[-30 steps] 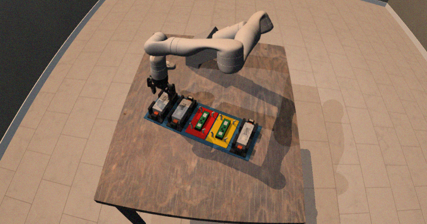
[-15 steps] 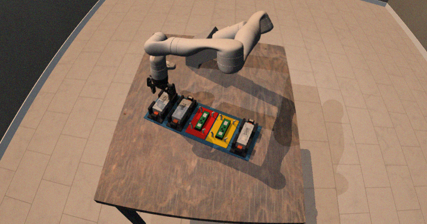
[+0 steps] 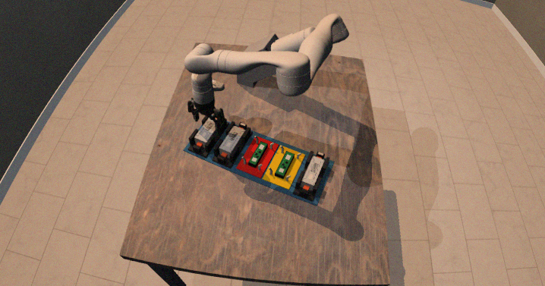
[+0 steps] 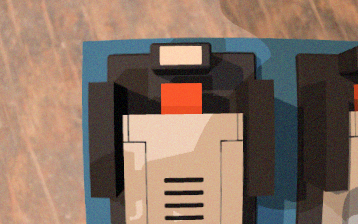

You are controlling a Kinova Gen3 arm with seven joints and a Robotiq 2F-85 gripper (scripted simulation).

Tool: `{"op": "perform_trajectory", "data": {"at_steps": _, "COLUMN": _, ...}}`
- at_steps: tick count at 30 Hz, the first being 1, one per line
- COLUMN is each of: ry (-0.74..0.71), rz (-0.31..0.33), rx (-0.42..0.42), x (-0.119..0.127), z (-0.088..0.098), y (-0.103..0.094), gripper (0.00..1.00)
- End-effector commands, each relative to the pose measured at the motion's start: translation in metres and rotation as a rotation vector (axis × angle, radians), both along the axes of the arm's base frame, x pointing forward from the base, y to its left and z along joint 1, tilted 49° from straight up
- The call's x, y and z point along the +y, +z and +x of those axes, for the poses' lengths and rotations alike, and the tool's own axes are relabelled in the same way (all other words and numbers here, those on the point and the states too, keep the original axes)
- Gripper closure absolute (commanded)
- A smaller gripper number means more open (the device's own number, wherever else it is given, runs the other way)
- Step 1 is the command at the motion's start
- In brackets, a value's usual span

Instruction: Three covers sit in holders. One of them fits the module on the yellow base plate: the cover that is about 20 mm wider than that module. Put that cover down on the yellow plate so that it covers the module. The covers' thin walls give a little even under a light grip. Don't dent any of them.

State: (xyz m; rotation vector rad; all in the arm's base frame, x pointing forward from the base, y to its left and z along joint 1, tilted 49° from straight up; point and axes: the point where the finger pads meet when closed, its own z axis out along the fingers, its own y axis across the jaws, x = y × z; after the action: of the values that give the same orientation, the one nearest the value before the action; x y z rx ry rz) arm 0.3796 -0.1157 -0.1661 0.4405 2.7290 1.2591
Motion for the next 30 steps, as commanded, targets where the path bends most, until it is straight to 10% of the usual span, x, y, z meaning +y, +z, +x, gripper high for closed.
{"op": "perform_trajectory", "data": {"at_steps": 1, "ry": -0.001, "rz": -0.001, "rx": -0.001, "x": -0.001, "z": 0.0, "y": 0.0, "gripper": 0.0}}
{"op": "perform_trajectory", "data": {"at_steps": 30, "ry": -0.001, "rz": -0.001, "rx": -0.001, "x": 0.014, "z": 0.004, "y": -0.013, "gripper": 0.0}}
